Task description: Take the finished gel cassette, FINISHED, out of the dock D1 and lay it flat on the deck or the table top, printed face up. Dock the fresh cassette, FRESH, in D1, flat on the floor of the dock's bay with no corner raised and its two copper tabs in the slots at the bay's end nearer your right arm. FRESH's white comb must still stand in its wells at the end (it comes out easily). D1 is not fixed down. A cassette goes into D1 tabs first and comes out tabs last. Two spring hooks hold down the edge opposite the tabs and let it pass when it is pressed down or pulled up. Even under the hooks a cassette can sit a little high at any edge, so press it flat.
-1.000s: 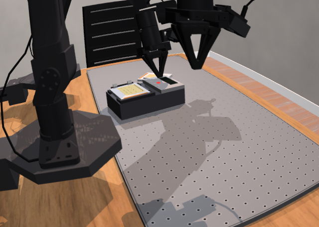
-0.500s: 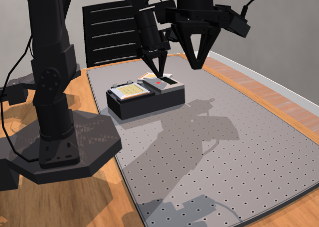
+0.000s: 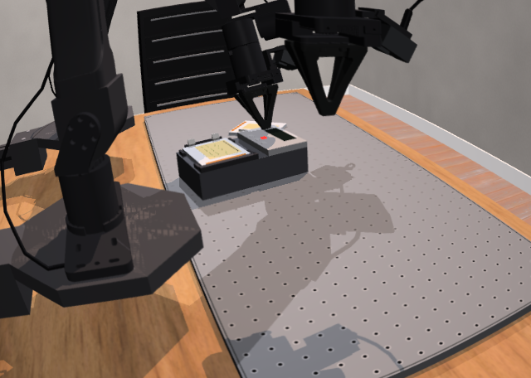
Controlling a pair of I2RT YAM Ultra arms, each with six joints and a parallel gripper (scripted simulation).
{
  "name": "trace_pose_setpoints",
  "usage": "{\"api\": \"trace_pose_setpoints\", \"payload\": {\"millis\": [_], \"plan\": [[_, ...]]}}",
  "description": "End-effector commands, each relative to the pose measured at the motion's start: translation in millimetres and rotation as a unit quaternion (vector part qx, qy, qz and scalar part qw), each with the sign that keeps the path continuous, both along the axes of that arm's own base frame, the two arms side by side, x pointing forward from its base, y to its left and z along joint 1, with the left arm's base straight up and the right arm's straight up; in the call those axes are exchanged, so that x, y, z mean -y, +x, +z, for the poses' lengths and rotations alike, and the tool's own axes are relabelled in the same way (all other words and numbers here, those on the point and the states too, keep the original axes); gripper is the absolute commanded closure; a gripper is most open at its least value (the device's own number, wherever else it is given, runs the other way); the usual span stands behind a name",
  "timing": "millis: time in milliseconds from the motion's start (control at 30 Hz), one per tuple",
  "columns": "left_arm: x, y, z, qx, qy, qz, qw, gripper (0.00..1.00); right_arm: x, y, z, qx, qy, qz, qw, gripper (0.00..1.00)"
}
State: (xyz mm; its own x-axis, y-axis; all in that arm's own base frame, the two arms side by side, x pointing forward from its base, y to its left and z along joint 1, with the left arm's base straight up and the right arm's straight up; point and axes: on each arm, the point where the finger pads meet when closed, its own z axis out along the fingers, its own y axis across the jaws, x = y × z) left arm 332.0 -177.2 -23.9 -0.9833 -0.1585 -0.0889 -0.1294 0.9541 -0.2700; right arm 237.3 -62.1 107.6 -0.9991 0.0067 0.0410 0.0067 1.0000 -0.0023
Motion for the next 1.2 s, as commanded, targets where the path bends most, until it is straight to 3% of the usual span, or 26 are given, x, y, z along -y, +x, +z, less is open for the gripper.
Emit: {"api": "trace_pose_setpoints", "payload": {"millis": [0, 1167], "plan": [[-21.1, -21.7, -30.1, -0.037, 0.039, 0.004, 0.999, 1.0, 0.7, 1.9, 4.5, 0.021, 0.001, -0.003, 1.0, 1.0], [-28.7, -31.6, -39.1, -0.037, 0.039, 0.004, 0.999, 1.0, 0.7, 1.9, 4.5, 0.021, 0.001, -0.003, 1.0, 1.0]]}}
